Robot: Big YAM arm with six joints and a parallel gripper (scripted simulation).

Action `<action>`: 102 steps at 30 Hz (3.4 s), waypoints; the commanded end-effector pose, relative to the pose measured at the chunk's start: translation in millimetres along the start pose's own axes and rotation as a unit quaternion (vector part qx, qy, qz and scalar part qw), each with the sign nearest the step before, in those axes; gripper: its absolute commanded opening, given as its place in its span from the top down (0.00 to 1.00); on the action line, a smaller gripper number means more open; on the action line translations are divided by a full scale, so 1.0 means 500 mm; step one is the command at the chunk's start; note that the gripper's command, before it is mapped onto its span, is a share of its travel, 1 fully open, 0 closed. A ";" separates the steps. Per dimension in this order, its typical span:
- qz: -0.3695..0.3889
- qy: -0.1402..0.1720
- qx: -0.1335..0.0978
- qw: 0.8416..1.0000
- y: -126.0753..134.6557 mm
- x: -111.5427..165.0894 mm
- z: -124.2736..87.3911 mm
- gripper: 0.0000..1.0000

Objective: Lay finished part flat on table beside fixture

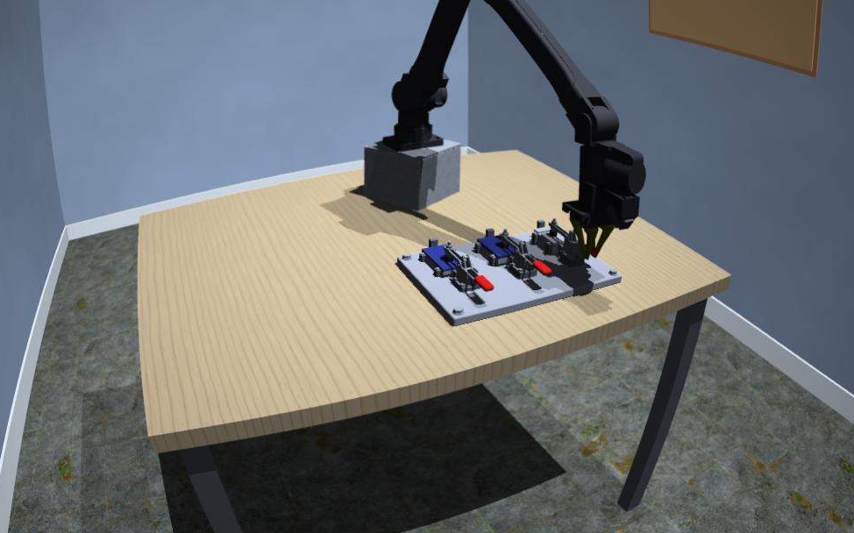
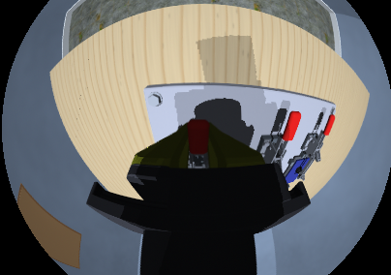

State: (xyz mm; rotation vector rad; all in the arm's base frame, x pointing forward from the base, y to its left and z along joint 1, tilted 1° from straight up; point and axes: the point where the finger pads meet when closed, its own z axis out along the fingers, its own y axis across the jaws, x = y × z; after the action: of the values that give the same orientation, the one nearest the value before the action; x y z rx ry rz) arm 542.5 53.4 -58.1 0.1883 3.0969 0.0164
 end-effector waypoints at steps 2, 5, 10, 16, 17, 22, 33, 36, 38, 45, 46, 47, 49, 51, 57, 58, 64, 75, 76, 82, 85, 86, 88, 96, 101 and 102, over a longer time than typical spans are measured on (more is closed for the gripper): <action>-0.001 -0.002 -0.003 1.000 0.020 0.033 -0.075 1.00; -0.001 -0.002 -0.003 1.000 0.020 0.038 -0.076 1.00; -0.001 -0.002 -0.003 1.000 0.020 0.045 -0.078 1.00; -0.001 -0.002 -0.003 1.000 0.020 0.051 -0.079 1.00; -0.001 -0.001 -0.003 1.000 0.020 0.052 -0.079 1.00; -0.001 -0.001 -0.003 1.000 0.020 0.058 -0.080 1.00; -0.001 -0.001 -0.004 1.000 0.020 0.067 -0.080 1.00; -0.001 -0.001 -0.004 1.000 0.020 0.069 -0.080 1.00; -0.001 -0.001 -0.004 1.000 0.020 0.070 -0.080 1.00; -0.001 -0.001 -0.004 1.000 0.020 0.073 -0.080 1.00; -0.001 -0.001 -0.004 1.000 0.020 0.073 -0.080 1.00; -0.001 -0.001 -0.004 1.000 0.020 0.074 -0.080 1.00; -0.001 -0.001 -0.004 1.000 0.020 0.074 -0.080 1.00; -0.001 -0.001 -0.004 1.000 0.020 0.074 -0.080 1.00; -0.001 -0.001 -0.004 1.000 0.020 0.075 -0.080 1.00; -0.001 -0.001 -0.004 1.000 0.020 0.075 -0.080 1.00; -0.001 -0.001 -0.004 1.000 0.020 0.075 -0.080 1.00; -0.001 0.002 -0.003 1.000 0.020 0.084 -0.082 1.00; -0.001 0.004 -0.003 1.000 0.020 0.088 -0.083 1.00; -0.001 0.008 -0.002 1.000 0.020 0.096 -0.084 1.00; -0.001 0.009 -0.002 1.000 0.020 0.099 -0.085 1.00; -0.001 0.011 -0.001 1.000 0.020 0.102 -0.085 1.00; -0.001 0.013 -0.001 1.000 0.019 0.105 -0.086 1.00; -0.001 0.014 -0.001 1.000 0.019 0.107 -0.086 1.00; -0.002 0.016 -0.001 1.000 0.019 0.112 -0.087 1.00; -0.002 0.017 0.000 1.000 0.019 0.113 -0.087 1.00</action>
State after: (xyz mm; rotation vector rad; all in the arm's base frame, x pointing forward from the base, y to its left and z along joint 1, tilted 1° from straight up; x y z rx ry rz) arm 508.6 57.2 -35.3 0.1958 3.0951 0.0146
